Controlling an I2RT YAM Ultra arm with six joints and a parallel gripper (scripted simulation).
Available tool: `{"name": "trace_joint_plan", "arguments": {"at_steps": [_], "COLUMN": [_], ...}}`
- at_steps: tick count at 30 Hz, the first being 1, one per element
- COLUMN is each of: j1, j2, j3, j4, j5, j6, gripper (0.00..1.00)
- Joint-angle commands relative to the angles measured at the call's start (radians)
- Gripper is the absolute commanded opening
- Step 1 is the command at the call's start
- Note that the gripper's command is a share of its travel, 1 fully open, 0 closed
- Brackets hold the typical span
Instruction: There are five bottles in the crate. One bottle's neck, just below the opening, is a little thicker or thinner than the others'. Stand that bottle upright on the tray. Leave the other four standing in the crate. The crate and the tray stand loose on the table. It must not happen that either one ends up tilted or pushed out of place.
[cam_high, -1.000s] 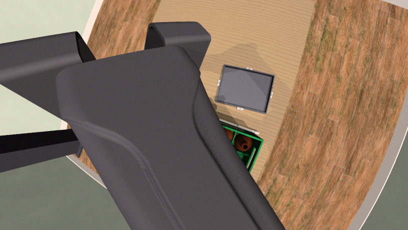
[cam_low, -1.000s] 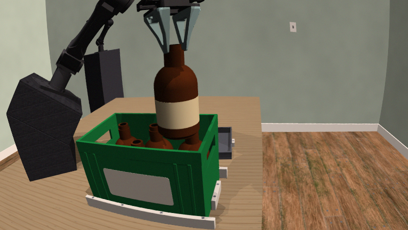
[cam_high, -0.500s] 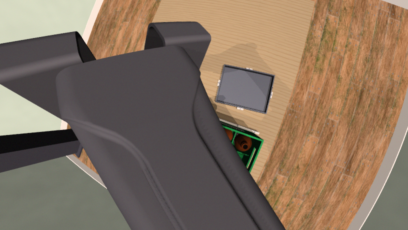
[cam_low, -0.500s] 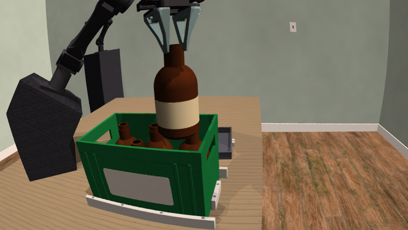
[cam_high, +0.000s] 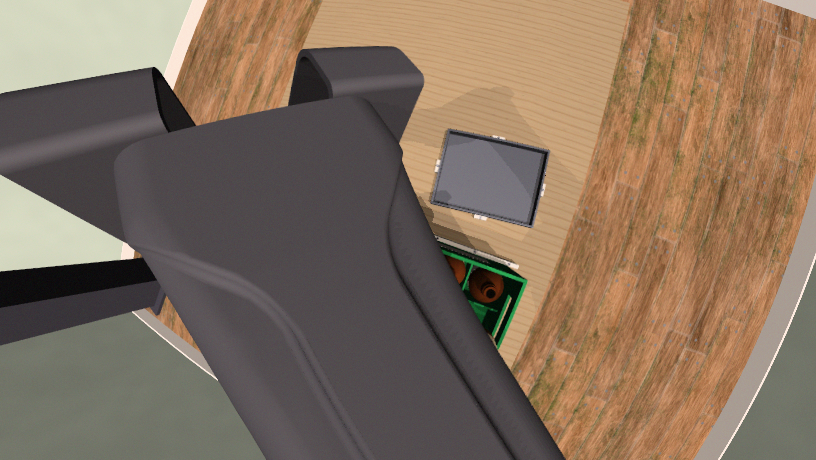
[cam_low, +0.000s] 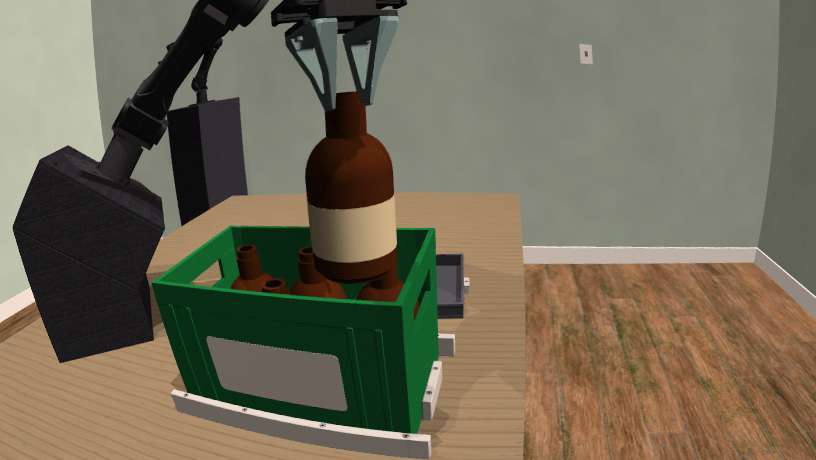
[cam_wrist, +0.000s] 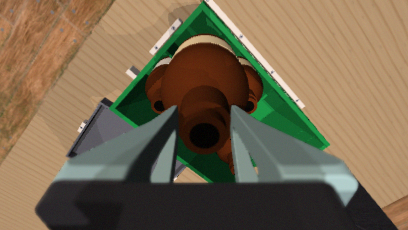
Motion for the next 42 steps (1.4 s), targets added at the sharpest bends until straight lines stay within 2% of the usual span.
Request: {"name": "trace_joint_plan", "arguments": {"at_steps": [1, 3, 7, 9, 20, 23, 25, 37, 40, 42], "j1": [-0.039, -0.038, -0.037, -0.036, -0.030, -0.029, -0.027, -0.012, -0.014, -0.011], "j2": [-0.055, -0.056, -0.068, -0.063, -0.095, -0.104, -0.103, -0.153, -0.167, -0.168], "j3": [-0.001, -0.017, -0.001, -0.034, -0.069, -0.054, -0.090, -0.155, -0.133, -0.174], "j4": [0.024, 0.024, 0.033, 0.028, 0.046, 0.052, 0.050, 0.074, 0.083, 0.081], "j5": [0.003, 0.003, 0.004, 0.004, 0.008, 0.009, 0.009, 0.012, 0.012, 0.014], "j6": [0.009, 0.010, 0.011, 0.012, 0.020, 0.021, 0.022, 0.037, 0.040, 0.042], "gripper": [0.00, 0.00, 0.00, 0.00, 0.00, 0.00, 0.00, 0.00, 0.00, 0.00]}}
